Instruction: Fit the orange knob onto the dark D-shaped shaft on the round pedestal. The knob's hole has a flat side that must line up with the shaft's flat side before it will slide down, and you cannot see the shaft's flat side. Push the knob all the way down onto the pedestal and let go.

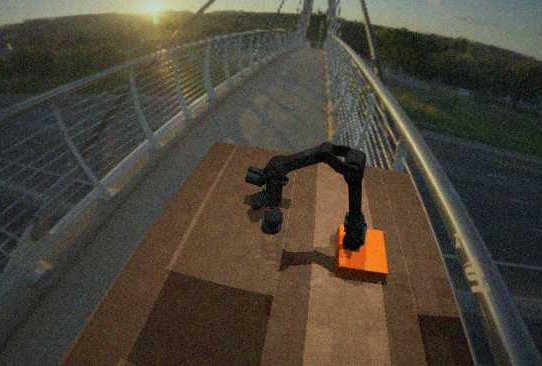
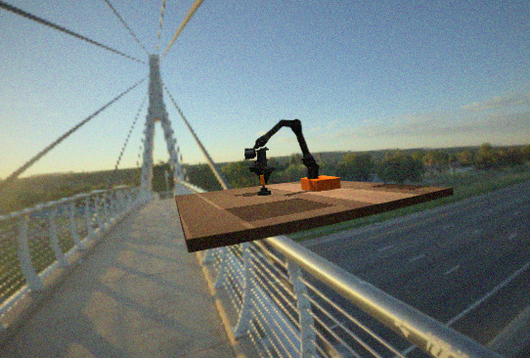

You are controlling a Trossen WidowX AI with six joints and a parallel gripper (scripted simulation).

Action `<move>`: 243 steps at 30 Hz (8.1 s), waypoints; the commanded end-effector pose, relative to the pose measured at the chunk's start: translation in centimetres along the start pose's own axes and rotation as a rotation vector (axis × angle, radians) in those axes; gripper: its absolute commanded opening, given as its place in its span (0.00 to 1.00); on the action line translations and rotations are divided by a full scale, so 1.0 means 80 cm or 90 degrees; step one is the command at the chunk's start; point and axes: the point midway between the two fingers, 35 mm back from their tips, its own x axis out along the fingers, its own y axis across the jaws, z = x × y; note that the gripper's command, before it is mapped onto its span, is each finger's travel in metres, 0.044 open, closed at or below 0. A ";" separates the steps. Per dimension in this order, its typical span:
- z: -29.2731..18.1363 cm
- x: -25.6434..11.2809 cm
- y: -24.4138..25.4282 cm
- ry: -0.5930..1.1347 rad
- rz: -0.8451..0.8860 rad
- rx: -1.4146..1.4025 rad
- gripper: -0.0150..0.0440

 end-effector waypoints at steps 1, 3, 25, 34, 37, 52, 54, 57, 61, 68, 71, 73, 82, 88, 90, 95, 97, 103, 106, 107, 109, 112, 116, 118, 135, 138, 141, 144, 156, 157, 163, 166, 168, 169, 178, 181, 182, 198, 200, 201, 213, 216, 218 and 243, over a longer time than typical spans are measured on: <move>0.002 -0.003 -0.001 -0.002 -0.002 -0.070 0.25; 0.003 -0.001 -0.002 -0.002 -0.002 -0.070 0.25; 0.000 0.005 0.000 -0.002 -0.002 -0.070 0.25; 0.000 0.006 0.000 -0.002 -0.002 -0.073 0.25; 0.000 0.006 0.000 -0.002 -0.002 -0.073 0.25; 0.000 0.006 0.000 -0.002 -0.002 -0.073 0.25; 0.000 0.006 0.000 -0.002 -0.002 -0.073 0.25; 0.000 0.006 0.000 -0.002 -0.002 -0.073 0.25; 0.000 0.006 0.000 -0.002 -0.002 -0.073 0.25; 0.002 -0.003 -0.001 -0.002 -0.002 -0.070 0.25; 0.002 -0.004 -0.001 -0.002 -0.002 -0.098 0.25; 0.003 -0.003 -0.001 -0.002 -0.002 -0.103 0.25; 0.005 0.003 -0.003 -0.002 -0.002 -0.103 0.25; 0.004 0.004 -0.002 -0.002 -0.002 -0.103 0.25; 0.002 0.004 -0.002 -0.002 -0.002 -0.103 0.25; 0.000 0.005 -0.001 -0.002 -0.002 -0.103 0.25; -0.001 0.005 0.000 -0.002 -0.002 -0.103 0.25; -0.001 0.005 0.000 -0.002 -0.002 -0.107 0.25; -0.001 0.006 0.000 -0.002 -0.002 -0.112 0.25; -0.001 0.006 0.000 -0.002 -0.002 -0.112 0.25; -0.001 0.006 0.000 -0.002 -0.002 -0.112 0.25; -0.001 0.006 0.000 -0.002 -0.002 -0.112 0.25; -0.001 0.006 0.000 -0.002 -0.002 -0.112 0.25; -0.001 0.006 0.000 -0.002 -0.002 -0.112 0.25; -0.001 0.006 0.000 -0.002 -0.002 -0.112 0.25; 0.000 0.004 0.000 -0.002 -0.002 -0.107 0.25; 0.001 -0.001 -0.001 -0.002 -0.002 -0.103 0.25; 0.001 -0.003 -0.001 -0.002 -0.002 -0.110 0.25; 0.006 0.002 -0.003 -0.002 -0.002 -0.136 0.25; 0.006 0.003 -0.003 -0.002 -0.002 -0.136 0.25; 0.006 0.004 -0.003 -0.002 -0.002 -0.136 0.25; 0.005 0.004 -0.003 -0.002 -0.002 -0.136 0.25; 0.005 0.004 -0.003 -0.002 -0.002 -0.136 0.25; 0.005 0.004 -0.003 -0.002 -0.002 -0.136 0.25; 0.002 -0.002 -0.001 -0.002 -0.002 -0.144 0.25; -0.001 -0.003 0.000 -0.002 -0.002 -0.170 0.25; -0.001 -0.003 0.000 -0.002 -0.002 -0.170 0.25; 0.000 0.004 -0.001 -0.002 -0.002 -0.170 0.25; 0.000 0.004 -0.001 -0.002 -0.002 -0.170 0.25; 0.000 0.004 -0.001 -0.002 -0.002 -0.170 0.25; 0.008 -0.001 -0.004 -0.002 -0.002 -0.203 0.25; 0.008 0.002 -0.004 -0.002 -0.002 -0.203 0.25; 0.007 0.003 -0.004 -0.002 -0.002 -0.203 0.25; 0.001 0.006 -0.001 -0.002 -0.002 -0.203 0.25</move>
